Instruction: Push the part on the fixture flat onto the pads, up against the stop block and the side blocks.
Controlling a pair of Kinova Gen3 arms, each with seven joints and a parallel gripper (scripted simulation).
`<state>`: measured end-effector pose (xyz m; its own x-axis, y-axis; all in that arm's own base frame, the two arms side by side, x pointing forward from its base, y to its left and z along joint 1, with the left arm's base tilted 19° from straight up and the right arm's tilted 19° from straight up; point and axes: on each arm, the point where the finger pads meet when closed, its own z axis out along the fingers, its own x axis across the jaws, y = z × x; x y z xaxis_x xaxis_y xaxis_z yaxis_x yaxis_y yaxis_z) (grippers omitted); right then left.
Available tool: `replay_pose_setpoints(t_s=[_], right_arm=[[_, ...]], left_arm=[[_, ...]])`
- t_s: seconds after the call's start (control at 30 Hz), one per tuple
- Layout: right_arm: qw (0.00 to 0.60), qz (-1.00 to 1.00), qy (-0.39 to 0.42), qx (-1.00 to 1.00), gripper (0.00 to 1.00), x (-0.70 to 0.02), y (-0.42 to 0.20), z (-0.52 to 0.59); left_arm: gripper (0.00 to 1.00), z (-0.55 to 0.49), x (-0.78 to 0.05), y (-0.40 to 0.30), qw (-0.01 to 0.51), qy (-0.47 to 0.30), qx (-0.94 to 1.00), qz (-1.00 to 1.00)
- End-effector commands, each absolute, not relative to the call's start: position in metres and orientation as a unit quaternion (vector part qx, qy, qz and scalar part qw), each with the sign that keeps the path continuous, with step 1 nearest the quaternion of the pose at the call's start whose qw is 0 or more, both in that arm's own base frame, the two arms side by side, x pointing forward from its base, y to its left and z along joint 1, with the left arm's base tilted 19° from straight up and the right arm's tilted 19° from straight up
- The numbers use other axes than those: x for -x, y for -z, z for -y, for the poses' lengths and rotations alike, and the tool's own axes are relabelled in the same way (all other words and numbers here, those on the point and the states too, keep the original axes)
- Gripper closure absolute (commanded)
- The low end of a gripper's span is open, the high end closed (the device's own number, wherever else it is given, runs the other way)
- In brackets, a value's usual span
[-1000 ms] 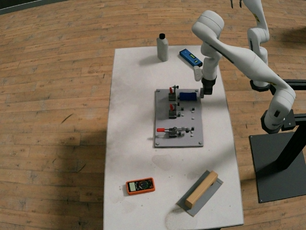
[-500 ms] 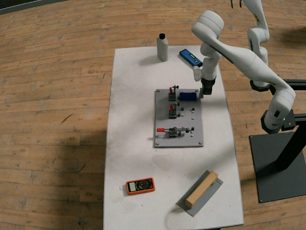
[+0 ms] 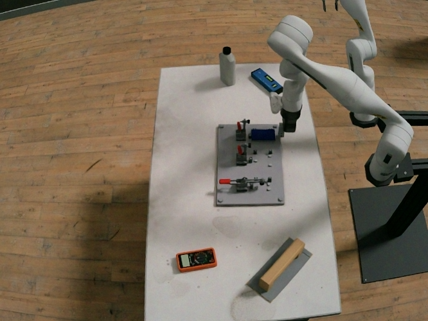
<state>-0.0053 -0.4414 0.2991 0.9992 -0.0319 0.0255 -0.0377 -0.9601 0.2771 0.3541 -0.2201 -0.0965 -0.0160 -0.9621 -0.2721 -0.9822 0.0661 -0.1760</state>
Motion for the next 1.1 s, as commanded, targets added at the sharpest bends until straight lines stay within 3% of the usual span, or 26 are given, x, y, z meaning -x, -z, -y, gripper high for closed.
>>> replay_pose_setpoints(t_s=[0.0, 1.07], right_arm=[[0.141, 0.018, -0.011, -0.990, 0.00, 0.0055, -0.2999, 0.4417], [0.141, 0.018, -0.011, -0.990, 0.00, 0.0055, -0.2999, 0.4417]], left_arm=[[1.00, 0.2205, -0.3551, 0.0948, 0.162, -0.032, 0.684, -0.710], [1.00, 0.2213, -0.3597, 0.0932, 0.162, -0.031, 0.684, -0.710]])
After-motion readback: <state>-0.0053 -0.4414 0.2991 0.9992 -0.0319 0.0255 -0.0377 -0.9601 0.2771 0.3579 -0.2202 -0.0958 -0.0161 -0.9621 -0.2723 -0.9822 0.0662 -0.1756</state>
